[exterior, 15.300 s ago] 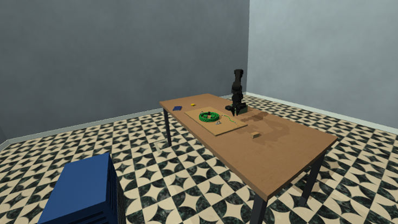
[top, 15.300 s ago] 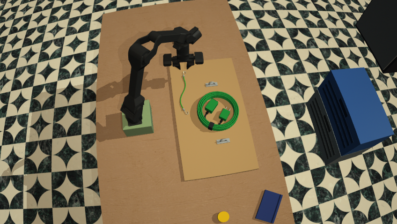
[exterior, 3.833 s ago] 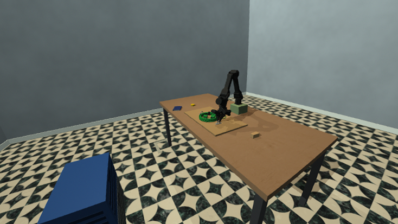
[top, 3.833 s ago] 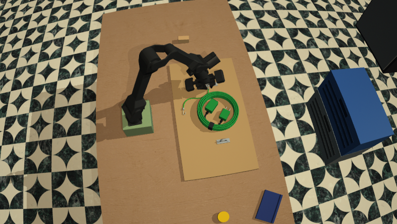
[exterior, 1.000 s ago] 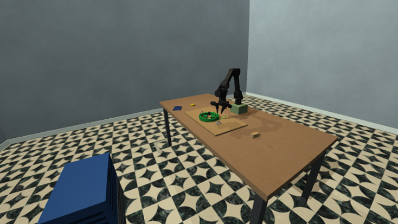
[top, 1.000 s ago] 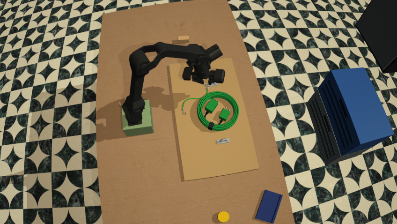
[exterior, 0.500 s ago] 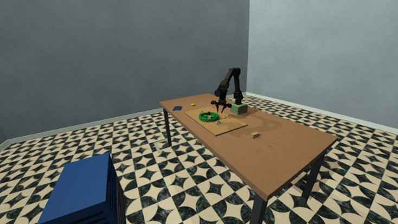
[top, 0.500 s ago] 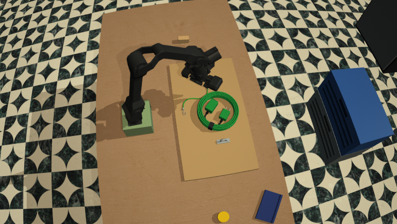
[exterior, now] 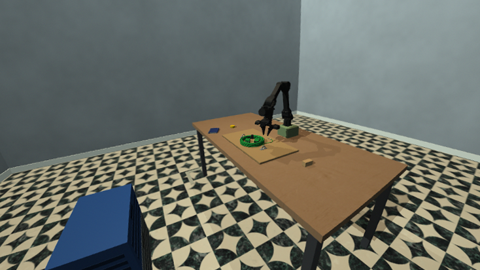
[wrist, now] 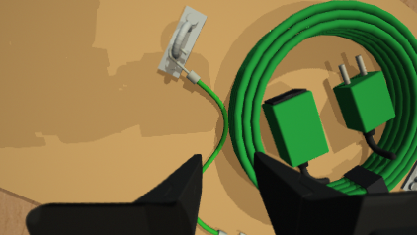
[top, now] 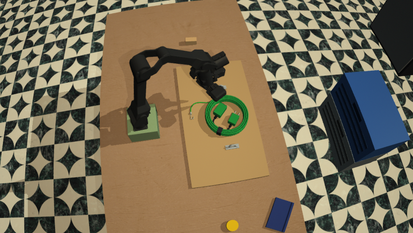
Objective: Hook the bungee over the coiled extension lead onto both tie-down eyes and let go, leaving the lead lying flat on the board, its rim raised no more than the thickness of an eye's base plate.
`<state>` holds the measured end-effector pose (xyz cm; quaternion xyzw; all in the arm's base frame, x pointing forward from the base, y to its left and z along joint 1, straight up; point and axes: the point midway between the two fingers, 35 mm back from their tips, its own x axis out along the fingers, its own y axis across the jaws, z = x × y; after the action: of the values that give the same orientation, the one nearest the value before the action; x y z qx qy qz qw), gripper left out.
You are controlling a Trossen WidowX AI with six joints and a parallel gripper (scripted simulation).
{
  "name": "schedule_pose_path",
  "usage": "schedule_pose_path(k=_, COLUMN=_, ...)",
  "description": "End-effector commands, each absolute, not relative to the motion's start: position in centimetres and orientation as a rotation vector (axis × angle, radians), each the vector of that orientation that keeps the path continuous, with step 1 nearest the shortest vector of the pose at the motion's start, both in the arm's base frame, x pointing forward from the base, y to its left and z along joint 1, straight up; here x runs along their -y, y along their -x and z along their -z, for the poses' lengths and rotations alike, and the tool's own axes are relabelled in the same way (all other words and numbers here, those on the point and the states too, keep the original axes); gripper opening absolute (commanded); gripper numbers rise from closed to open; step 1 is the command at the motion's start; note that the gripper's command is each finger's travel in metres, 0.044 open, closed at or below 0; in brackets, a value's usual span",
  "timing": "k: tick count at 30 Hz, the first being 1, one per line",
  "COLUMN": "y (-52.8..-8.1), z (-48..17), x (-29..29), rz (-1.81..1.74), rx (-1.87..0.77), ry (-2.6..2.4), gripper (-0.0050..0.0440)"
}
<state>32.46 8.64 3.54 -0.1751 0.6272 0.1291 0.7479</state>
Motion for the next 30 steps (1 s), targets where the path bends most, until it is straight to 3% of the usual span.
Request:
schedule_pose_path(k=1, y=-32.2, z=-4.4, x=-8.3, rz=-0.209, rx=-1.365, ry=0.283, gripper=0.015)
schedule_pose_path(k=30, y=-29.3, z=-4.2, x=-6.5, rz=0.256, rx=-1.417, ry=-0.268, gripper=0.015)
